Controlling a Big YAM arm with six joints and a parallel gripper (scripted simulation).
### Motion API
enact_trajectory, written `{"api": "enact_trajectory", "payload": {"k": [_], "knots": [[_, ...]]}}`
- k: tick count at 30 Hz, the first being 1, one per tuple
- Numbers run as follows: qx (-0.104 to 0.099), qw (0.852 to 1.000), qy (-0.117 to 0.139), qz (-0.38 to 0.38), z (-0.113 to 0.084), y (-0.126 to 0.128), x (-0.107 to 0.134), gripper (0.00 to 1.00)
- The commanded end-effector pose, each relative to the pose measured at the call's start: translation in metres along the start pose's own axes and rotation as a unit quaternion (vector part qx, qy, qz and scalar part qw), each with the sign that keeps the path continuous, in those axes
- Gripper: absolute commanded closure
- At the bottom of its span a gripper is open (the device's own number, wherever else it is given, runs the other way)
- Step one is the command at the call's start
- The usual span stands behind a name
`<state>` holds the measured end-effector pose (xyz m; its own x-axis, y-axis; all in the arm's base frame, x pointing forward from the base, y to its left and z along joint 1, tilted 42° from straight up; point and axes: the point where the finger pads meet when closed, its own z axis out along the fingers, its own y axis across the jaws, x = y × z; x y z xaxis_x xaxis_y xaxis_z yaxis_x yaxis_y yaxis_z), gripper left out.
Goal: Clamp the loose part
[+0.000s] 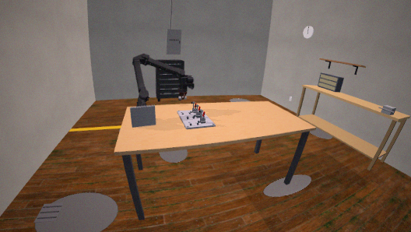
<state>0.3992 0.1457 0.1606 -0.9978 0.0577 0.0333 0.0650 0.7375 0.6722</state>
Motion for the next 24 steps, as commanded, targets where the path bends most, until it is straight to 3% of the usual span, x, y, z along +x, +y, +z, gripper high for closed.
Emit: {"api": "enact_trajectory", "payload": {"k": [1,24], "knots": [[0.000,1.000,-0.010,-0.005,-0.0018,0.0051,0.0001,1.00],[0.000,1.000,-0.012,-0.005,-0.0020,0.0041,-0.0012,1.00]]}}
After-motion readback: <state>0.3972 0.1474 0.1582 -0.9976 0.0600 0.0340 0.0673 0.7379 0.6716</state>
